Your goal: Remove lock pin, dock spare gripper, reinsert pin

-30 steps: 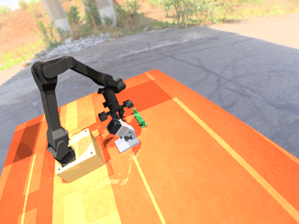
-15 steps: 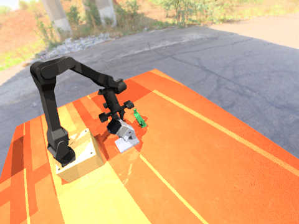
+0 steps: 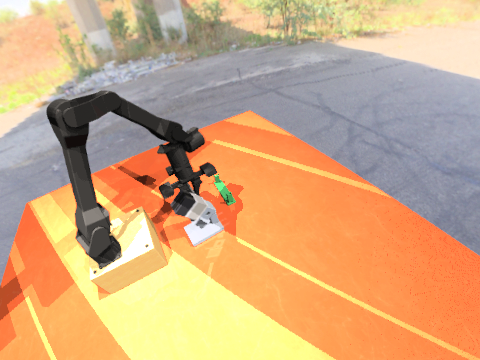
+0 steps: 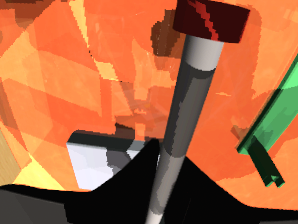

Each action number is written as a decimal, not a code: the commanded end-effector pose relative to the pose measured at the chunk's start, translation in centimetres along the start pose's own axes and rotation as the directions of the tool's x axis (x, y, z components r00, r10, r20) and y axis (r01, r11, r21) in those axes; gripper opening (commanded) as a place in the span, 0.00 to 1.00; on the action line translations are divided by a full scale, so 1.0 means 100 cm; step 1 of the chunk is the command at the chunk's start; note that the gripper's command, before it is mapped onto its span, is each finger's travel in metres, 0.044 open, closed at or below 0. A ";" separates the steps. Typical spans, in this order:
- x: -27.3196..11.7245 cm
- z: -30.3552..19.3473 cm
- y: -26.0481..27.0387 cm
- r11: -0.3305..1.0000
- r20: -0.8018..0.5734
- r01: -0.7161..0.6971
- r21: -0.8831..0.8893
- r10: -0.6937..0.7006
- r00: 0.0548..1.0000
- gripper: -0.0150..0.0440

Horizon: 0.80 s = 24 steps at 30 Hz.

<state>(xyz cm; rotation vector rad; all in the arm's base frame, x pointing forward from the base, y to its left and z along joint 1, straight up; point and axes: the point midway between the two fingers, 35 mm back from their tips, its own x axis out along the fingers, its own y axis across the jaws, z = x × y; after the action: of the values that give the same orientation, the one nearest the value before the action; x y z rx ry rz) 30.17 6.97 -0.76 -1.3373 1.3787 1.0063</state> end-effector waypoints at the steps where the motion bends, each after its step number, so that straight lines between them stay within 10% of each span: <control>1: 0.001 -0.003 0.000 1.000 -0.005 0.001 -0.005 -0.001 1.000 0.25; 24: 0.004 -0.016 0.000 1.000 -0.005 0.001 -0.005 -0.001 1.000 0.25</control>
<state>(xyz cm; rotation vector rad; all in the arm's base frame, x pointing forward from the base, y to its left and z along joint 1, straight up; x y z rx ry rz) 30.06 5.63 -0.80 -1.3375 1.3783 1.0069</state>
